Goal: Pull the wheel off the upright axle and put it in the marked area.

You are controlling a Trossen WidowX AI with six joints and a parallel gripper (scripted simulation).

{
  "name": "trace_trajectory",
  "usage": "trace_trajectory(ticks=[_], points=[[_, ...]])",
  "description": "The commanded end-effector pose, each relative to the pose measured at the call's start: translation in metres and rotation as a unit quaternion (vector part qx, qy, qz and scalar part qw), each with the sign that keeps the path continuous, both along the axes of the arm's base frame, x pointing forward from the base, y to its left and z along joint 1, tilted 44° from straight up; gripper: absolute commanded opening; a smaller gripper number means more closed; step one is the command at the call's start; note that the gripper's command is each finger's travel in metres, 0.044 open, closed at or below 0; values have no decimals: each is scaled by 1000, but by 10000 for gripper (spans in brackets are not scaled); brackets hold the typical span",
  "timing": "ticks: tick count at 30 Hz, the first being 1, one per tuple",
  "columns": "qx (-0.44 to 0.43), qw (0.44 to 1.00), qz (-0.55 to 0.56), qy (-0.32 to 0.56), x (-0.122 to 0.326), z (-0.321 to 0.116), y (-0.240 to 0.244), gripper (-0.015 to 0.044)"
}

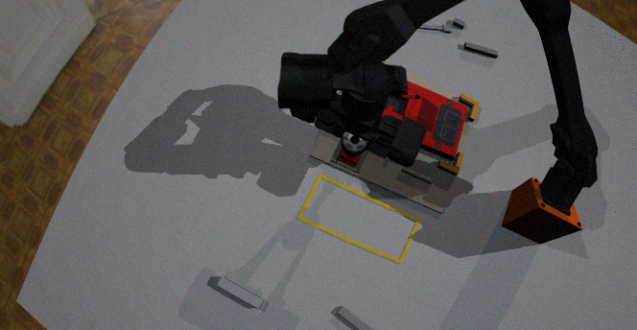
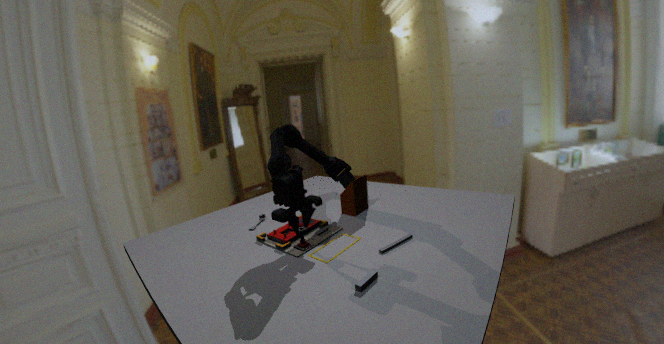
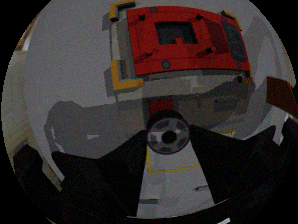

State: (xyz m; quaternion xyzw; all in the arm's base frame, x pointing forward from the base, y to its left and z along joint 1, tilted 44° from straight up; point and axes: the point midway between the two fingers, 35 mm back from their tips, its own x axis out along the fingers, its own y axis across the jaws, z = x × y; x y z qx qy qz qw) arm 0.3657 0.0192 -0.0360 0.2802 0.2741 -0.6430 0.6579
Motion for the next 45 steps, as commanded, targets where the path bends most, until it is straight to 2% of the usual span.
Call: trace_trajectory(ticks=[1, 21, 32, 45], points=[[2, 1000, -1, -4, 1, 3, 2, 0], [2, 1000, 0, -4, 1, 8, 7, 0], [2, 1000, 0, -3, -5, 32, 31, 0], [5, 1000, 2, -1, -39, -14, 76, 0]])
